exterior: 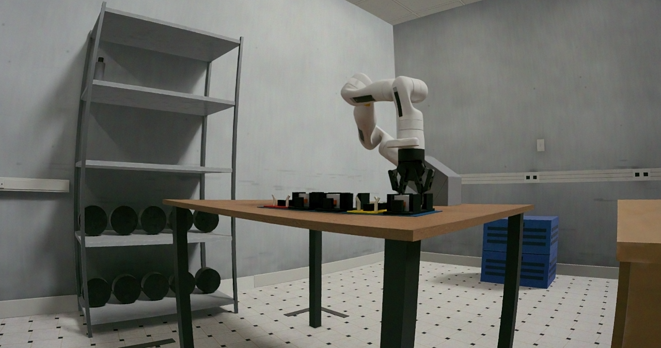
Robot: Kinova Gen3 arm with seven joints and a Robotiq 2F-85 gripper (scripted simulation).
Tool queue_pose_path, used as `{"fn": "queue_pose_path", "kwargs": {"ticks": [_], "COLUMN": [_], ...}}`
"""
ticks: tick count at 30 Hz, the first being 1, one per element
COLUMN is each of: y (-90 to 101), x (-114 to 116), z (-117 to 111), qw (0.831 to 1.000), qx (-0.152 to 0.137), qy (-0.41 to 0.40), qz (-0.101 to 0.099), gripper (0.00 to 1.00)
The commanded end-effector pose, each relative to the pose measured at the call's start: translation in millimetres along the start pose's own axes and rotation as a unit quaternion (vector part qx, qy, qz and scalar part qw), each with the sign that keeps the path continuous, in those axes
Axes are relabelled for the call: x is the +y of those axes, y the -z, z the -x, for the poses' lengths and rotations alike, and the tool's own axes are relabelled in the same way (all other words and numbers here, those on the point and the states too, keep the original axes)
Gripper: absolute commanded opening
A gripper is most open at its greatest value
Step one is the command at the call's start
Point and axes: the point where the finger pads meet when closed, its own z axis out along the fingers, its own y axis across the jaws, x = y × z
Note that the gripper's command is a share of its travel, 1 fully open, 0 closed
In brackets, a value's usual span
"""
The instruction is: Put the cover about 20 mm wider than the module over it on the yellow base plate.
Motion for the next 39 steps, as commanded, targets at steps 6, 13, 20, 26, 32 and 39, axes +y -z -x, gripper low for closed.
{"fn": "queue_pose_path", "kwargs": {"ticks": [6,13,20,26,32,39], "y": [1.2,1.2,1.2,1.2,16.2,31.2], "x": [0,0,0,0,0,0], "z": [-1,-1,-1,-1,-1,-1], "qw": [1.000,1.000,1.000,1.000,1.000,1.000], "qx": [0.001,0.001,0.001,0.001,0.001,0.001], "qy": [0.000,0.000,0.000,0.000,0.000,0.000], "qz": [-0.001,-0.001,-0.001,-0.001,-0.001,-0.001], "gripper": [0.00,0.00,0.00,0.00,0.00,0.00]}}
